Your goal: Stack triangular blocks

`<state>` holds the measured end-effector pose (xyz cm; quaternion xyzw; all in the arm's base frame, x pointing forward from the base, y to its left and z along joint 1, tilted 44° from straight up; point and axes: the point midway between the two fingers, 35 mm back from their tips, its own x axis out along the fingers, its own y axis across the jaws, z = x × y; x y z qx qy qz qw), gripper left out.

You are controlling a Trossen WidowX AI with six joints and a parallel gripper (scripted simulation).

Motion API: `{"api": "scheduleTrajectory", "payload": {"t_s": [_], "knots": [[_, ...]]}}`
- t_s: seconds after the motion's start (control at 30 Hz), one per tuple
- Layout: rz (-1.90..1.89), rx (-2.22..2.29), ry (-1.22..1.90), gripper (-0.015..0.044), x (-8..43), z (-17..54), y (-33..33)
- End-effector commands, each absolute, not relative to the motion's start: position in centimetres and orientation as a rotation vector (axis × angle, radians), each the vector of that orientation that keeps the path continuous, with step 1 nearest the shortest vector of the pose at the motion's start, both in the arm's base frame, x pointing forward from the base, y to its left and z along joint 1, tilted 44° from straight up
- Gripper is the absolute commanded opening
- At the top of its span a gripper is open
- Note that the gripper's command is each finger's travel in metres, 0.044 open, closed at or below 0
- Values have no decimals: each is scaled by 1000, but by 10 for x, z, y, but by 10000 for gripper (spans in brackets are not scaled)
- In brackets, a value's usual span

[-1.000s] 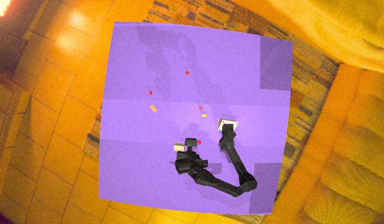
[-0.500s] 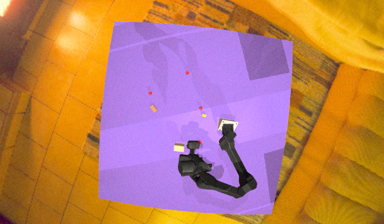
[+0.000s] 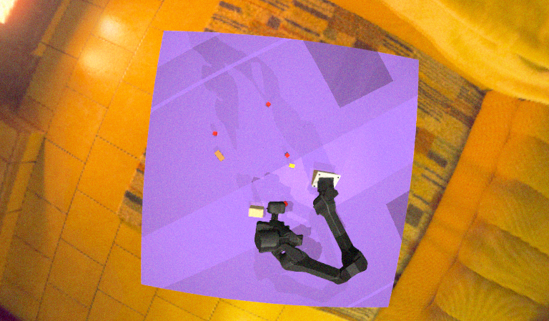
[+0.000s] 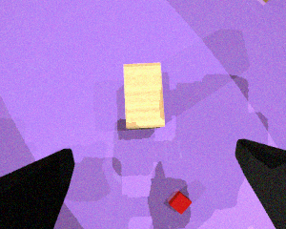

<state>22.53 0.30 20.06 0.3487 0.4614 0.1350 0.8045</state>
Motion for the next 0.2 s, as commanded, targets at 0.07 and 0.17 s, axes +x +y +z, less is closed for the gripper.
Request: {"api": "scheduleTrajectory", "payload": {"t_s": [0.07,0.17], "knots": [[284,749,988,440,226,200,3],[284,749,988,440,226,200,3]]}}
